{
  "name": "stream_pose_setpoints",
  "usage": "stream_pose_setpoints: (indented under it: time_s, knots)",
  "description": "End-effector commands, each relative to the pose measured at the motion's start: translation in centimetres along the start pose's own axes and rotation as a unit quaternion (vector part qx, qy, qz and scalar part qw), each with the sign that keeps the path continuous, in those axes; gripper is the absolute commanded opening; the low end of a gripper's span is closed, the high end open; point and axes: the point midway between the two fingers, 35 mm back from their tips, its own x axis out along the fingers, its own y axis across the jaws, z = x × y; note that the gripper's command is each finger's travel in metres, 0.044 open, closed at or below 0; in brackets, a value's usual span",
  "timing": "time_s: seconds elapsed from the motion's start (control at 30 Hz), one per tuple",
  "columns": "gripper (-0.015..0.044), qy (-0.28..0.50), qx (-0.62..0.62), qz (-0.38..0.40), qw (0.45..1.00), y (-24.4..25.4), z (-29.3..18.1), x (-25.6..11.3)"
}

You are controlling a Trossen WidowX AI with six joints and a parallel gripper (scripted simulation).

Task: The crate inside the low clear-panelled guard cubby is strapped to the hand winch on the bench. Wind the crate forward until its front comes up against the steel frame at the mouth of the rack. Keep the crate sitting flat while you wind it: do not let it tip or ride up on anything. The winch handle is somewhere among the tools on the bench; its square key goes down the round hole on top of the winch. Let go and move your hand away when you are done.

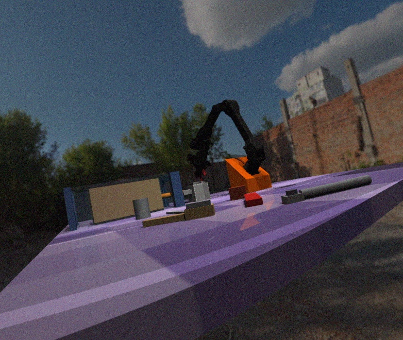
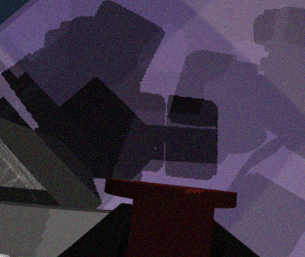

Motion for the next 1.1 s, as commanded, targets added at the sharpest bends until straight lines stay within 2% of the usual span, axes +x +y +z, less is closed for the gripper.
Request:
stream_pose_setpoints:
  time_s: [0.0,1.07]
  knots:
    - [0.0,-0.012,-0.01,0.002,1.0,0.5,1.6,0.8]
    - [0.0,-0.013,-0.011,0.004,1.0,3.2,5.6,2.4]
